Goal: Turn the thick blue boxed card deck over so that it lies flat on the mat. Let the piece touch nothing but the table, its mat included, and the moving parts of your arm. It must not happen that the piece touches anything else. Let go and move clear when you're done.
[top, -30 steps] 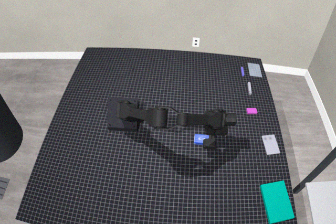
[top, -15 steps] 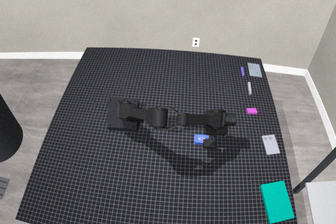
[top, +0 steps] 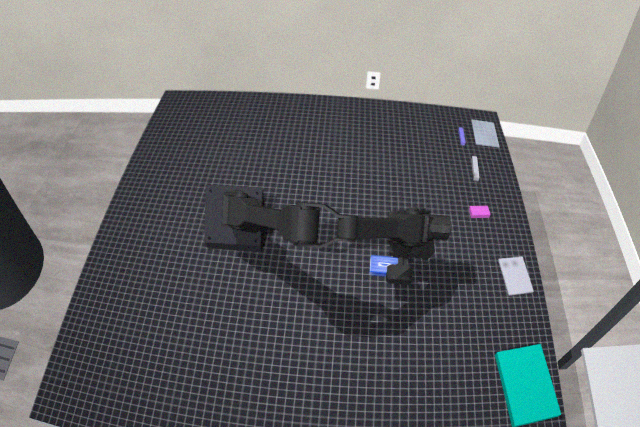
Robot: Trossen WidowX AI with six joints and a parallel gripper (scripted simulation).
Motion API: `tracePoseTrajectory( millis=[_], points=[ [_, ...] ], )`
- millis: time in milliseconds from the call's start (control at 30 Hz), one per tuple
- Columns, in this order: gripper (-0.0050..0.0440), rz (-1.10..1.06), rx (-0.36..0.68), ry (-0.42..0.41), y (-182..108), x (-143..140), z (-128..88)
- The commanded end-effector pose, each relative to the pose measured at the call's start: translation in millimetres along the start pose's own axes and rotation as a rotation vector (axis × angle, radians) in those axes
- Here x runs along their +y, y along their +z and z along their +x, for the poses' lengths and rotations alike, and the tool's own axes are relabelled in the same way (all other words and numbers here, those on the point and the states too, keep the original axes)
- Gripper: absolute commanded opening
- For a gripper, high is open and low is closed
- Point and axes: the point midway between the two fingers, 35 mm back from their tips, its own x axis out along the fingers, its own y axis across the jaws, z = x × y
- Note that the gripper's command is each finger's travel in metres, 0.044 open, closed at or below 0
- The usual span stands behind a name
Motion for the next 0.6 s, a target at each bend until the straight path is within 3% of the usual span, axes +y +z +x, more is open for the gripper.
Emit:
tracePoseTrajectory(
  millis=[0, 400, 433, 567],
  points=[
    [0.0313, -0.001, -0.004, -0.003, 0.5, -1.2, -1.2],
    [0.0313, -0.001, -0.004, -0.003, 0.5, -1.2, -1.2],
    [0.0265, -0.001, -0.004, -0.003, 0.5, -1.2, -1.2],
    [0.0265, -0.001, -0.004, -0.003, 0.5, -1.2, -1.2]
  ],
)
